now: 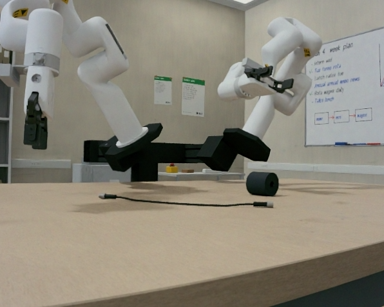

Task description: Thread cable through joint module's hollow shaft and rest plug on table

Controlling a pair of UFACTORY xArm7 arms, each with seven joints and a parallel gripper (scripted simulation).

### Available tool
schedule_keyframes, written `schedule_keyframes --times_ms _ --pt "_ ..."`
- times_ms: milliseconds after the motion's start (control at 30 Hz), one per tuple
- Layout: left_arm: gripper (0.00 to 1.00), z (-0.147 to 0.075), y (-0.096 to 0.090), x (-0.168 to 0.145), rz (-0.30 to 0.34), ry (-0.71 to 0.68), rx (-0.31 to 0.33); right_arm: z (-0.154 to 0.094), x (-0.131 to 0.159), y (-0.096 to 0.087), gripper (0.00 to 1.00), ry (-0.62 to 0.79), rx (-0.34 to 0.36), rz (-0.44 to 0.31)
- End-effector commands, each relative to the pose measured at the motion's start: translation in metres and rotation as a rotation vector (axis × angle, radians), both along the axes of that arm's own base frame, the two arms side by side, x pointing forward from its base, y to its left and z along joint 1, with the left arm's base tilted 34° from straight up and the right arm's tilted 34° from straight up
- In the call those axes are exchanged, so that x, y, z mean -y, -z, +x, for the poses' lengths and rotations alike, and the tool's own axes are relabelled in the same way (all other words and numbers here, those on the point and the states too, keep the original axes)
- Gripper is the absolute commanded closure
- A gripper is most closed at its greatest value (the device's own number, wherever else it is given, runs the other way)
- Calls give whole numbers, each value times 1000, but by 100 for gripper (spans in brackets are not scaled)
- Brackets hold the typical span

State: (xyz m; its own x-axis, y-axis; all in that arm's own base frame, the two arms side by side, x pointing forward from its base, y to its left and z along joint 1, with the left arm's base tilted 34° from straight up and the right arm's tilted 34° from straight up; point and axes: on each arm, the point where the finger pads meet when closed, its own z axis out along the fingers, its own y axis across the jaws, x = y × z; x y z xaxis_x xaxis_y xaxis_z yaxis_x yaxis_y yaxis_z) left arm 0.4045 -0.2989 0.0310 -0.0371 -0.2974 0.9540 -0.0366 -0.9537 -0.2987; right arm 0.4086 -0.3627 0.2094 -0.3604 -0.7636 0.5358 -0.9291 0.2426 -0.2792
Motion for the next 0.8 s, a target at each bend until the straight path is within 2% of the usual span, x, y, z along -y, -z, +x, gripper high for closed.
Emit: schedule_keyframes --times_ms 0,767 --pt "0 0 -2 2 -4 2 2 2 -1 -2 0 -3 4 -3" --pt "0 2 -3 -1 -16 -8 2 2 -2 -3 0 -8 0 -2"
